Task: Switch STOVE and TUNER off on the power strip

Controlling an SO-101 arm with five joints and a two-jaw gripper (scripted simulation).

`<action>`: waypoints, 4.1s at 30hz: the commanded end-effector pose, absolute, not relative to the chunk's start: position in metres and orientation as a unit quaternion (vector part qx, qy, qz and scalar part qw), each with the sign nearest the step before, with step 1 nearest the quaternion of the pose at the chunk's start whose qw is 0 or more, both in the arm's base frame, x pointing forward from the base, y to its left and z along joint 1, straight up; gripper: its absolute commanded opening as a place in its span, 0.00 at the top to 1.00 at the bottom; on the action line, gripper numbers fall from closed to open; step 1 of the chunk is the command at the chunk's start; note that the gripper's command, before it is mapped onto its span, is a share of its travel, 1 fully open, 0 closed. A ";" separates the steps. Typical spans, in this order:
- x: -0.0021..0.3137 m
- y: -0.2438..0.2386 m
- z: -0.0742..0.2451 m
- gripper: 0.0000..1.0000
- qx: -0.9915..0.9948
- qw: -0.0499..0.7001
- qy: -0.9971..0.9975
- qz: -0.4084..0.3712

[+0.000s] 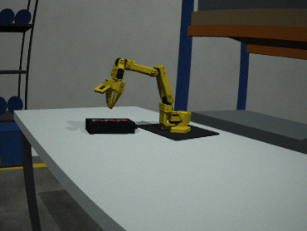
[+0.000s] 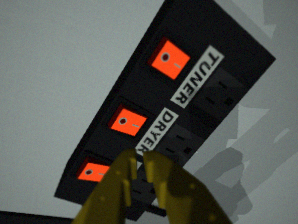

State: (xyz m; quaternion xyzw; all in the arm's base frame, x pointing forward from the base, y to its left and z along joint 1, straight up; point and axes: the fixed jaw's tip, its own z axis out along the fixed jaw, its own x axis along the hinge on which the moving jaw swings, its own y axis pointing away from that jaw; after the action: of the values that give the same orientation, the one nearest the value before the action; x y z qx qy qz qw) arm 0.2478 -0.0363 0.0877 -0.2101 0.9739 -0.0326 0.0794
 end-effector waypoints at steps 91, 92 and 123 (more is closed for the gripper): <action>0.291 0.011 0.074 1.00 -0.936 -0.030 -0.335 -0.104; 0.291 0.011 0.074 1.00 -0.936 -0.030 -0.335 -0.104; 0.296 0.024 0.072 1.00 -0.821 -0.054 -0.560 -0.098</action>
State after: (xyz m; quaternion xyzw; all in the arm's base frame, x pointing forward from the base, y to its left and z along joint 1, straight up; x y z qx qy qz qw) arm 0.2968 0.0208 0.0740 0.8323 0.5415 0.1045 0.0568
